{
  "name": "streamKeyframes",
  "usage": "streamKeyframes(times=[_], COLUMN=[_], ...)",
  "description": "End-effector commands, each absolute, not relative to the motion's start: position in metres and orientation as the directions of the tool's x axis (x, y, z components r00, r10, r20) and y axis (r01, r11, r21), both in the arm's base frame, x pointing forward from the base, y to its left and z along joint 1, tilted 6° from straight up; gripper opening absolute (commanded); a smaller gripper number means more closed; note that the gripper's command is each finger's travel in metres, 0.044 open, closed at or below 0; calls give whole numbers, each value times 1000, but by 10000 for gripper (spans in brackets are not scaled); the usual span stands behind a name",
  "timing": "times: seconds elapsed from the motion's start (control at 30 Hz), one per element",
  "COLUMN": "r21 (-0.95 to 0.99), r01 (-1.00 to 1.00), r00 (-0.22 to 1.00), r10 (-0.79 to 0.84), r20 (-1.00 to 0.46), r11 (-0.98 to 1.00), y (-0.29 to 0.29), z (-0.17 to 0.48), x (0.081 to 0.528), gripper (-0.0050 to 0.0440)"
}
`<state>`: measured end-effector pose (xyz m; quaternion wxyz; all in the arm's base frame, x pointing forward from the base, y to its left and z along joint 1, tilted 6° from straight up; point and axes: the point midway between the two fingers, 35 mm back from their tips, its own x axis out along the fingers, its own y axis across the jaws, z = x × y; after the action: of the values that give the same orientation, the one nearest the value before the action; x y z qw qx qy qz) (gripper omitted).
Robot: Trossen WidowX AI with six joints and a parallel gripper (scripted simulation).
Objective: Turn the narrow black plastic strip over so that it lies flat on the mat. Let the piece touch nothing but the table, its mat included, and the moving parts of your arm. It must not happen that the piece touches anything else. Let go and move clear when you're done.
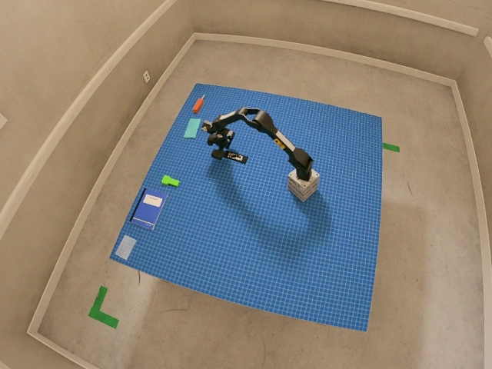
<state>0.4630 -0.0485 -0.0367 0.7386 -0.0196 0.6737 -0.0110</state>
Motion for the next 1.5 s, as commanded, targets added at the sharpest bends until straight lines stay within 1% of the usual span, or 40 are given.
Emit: streamKeyframes(times=[0.0,1.47], r21=[-47,-48], r01=[-8,-8], r00=[102,104], r10=[-46,-46], r20=[-994,-993], r11=[999,999], y=[-51,-51], z=[-34,-35], x=[465,465], gripper=[277,277])
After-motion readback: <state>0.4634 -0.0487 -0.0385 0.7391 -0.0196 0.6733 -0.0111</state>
